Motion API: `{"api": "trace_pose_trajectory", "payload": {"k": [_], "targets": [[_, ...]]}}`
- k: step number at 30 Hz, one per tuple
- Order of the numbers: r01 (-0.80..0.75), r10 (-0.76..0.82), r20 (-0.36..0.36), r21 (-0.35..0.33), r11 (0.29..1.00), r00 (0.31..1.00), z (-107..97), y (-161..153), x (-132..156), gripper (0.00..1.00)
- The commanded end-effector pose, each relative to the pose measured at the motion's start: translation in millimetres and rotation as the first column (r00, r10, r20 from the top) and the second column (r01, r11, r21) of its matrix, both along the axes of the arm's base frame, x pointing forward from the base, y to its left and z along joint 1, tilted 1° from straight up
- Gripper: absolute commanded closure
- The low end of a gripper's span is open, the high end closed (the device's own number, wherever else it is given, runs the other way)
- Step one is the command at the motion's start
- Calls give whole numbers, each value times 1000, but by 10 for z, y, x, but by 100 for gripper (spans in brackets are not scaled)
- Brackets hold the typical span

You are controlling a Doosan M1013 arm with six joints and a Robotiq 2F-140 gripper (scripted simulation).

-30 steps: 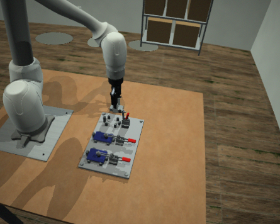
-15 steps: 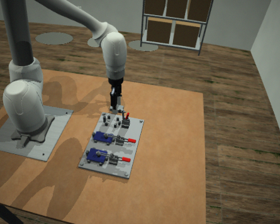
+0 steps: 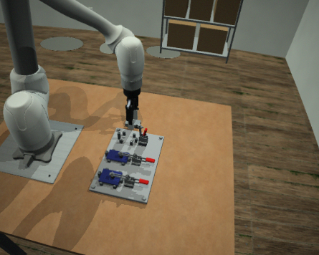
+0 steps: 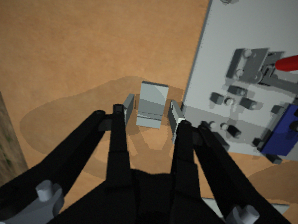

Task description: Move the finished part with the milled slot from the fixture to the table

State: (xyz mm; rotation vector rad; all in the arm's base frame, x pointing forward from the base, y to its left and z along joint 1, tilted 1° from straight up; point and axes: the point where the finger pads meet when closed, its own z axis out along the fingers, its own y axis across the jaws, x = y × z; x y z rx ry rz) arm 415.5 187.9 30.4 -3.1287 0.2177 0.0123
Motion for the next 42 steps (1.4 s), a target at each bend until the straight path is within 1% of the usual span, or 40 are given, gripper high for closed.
{"api": "trace_pose_trajectory", "payload": {"k": [1, 14, 20, 24, 29, 31, 42], "targets": [[0, 0, 0, 0, 1000, 1000, 1, 0, 0, 60], [0, 0, 0, 0, 1000, 1000, 6, 0, 0, 60], [0, 0, 0, 0, 1000, 1000, 67, 0, 0, 60], [0, 0, 0, 0, 1000, 1000, 157, -1, 1, 60], [0, 0, 0, 0, 1000, 1000, 322, -2, 2, 60], [0, 0, 0, 0, 1000, 1000, 322, -2, 2, 60], [0, 0, 0, 0, 1000, 1000, 762, -4, 6, 60]]}}
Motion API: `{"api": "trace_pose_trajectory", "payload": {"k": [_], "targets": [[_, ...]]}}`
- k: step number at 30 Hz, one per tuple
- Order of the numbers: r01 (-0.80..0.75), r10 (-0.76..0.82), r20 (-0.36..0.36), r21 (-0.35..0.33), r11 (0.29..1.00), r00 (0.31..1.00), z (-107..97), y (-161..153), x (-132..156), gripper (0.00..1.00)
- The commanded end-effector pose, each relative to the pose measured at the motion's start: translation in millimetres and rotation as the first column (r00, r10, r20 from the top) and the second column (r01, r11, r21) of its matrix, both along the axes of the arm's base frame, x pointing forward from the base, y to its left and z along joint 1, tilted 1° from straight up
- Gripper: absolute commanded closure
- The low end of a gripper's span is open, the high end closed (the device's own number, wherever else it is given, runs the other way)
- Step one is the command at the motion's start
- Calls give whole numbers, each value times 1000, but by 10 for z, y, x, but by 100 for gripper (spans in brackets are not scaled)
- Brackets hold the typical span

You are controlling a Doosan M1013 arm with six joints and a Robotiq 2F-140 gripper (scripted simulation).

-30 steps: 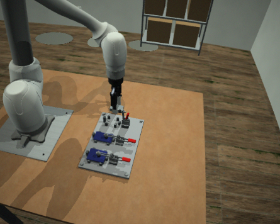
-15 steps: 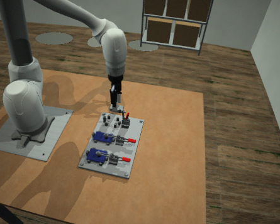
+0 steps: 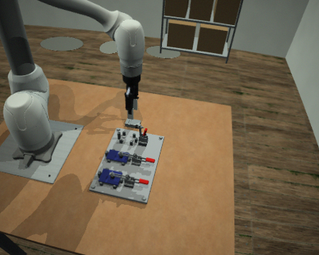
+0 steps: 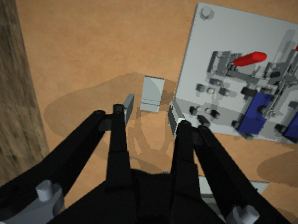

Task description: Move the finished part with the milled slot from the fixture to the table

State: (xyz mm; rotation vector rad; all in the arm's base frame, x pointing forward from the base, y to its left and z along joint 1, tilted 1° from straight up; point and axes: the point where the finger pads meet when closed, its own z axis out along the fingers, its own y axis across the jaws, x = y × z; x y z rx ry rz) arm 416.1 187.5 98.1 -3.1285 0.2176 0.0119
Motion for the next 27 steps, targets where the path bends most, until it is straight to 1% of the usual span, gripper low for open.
{"api": "trace_pose_trajectory", "payload": {"k": [1, 4, 6, 12, 27], "targets": [[0, 0, 0, 0, 1000, 1000, 120, -1, 1, 60], [0, 0, 0, 0, 1000, 1000, 211, -1, 1, 60], [0, 0, 0, 0, 1000, 1000, 211, -1, 1, 60], [0, 0, 0, 0, 1000, 1000, 310, -2, 2, 60], [0, 0, 0, 0, 1000, 1000, 323, -2, 2, 60]]}}
